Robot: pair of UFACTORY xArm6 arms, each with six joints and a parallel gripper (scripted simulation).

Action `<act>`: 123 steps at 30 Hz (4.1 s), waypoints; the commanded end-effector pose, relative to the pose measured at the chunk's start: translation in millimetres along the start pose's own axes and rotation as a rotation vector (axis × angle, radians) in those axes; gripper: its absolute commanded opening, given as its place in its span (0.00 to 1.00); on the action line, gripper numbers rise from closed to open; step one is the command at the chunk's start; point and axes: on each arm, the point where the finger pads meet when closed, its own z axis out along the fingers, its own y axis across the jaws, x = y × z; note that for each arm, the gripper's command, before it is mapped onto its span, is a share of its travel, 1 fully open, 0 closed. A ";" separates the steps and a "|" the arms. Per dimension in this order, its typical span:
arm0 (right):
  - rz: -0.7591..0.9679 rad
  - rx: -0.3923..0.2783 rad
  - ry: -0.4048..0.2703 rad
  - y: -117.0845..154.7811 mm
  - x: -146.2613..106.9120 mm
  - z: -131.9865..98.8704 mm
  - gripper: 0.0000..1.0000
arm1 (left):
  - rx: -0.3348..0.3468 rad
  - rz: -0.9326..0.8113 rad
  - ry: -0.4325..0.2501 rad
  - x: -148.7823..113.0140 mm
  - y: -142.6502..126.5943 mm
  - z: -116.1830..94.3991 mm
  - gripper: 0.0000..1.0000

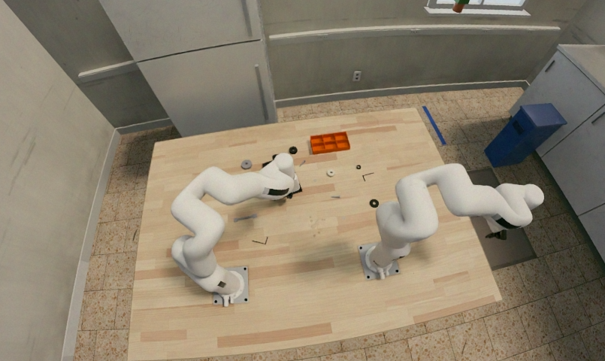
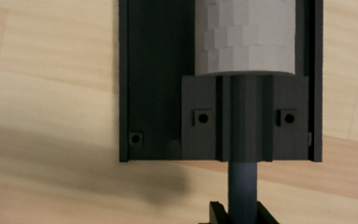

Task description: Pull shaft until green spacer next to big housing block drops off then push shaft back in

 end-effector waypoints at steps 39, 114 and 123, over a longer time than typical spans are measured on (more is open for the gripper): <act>0.000 0.000 0.005 0.0 1.1 -1.9 1.00 | -0.003 0.000 0.002 -5.5 0.9 -1.4 0.00; 0.000 0.000 0.005 0.0 1.1 -1.9 1.00 | -0.003 0.000 0.002 -16.8 1.0 -1.4 0.00; 0.000 0.000 0.005 0.0 1.1 -1.9 1.00 | -0.003 0.000 0.002 -18.1 1.0 -1.4 0.00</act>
